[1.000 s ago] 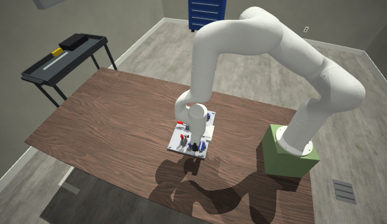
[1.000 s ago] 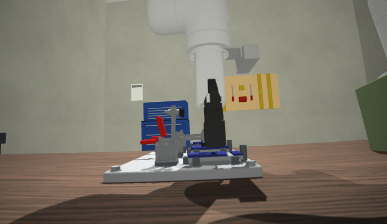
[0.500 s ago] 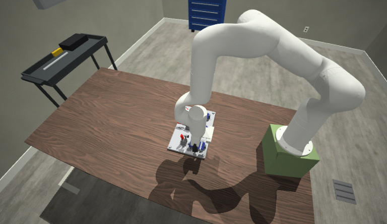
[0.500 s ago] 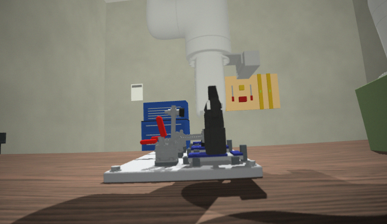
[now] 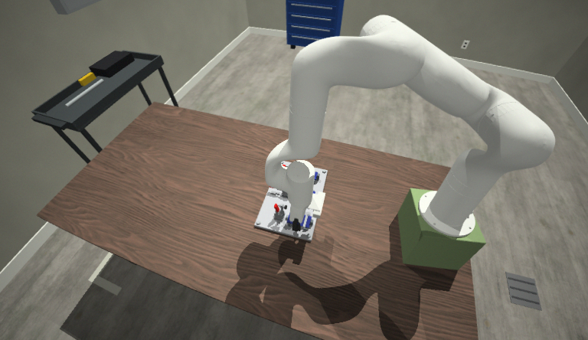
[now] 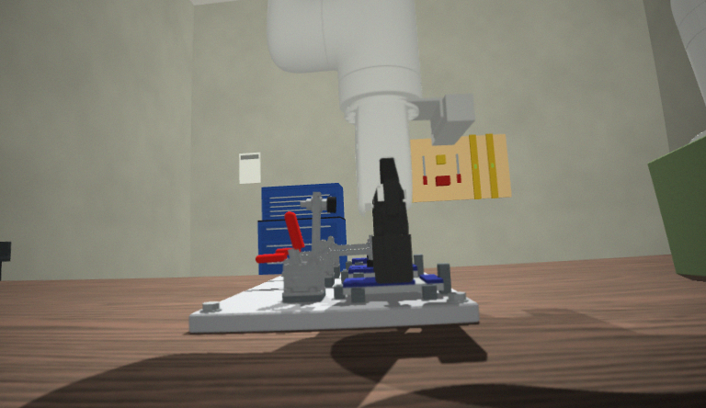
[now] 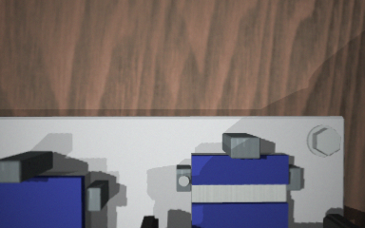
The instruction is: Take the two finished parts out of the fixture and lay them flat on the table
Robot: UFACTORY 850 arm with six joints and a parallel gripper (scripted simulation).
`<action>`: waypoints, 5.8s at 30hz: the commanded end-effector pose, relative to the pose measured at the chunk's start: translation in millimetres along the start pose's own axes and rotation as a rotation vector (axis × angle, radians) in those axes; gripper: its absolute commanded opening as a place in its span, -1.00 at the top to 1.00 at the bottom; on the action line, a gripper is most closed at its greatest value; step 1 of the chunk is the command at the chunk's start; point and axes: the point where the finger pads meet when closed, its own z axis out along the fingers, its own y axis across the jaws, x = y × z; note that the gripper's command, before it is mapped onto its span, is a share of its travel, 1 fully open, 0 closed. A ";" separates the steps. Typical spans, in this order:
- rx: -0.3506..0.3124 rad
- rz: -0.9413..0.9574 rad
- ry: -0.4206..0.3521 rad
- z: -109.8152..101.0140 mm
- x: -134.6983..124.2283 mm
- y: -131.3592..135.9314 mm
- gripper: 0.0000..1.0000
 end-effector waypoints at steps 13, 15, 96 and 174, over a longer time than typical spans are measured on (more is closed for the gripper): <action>0.000 0.000 -0.002 -0.7 -1.0 0.2 1.00; 0.000 0.000 -0.002 -0.7 -1.0 0.2 1.00; 0.000 0.000 -0.002 -29.9 -1.0 0.2 1.00; 0.000 0.000 -0.002 -70.7 7.1 0.2 1.00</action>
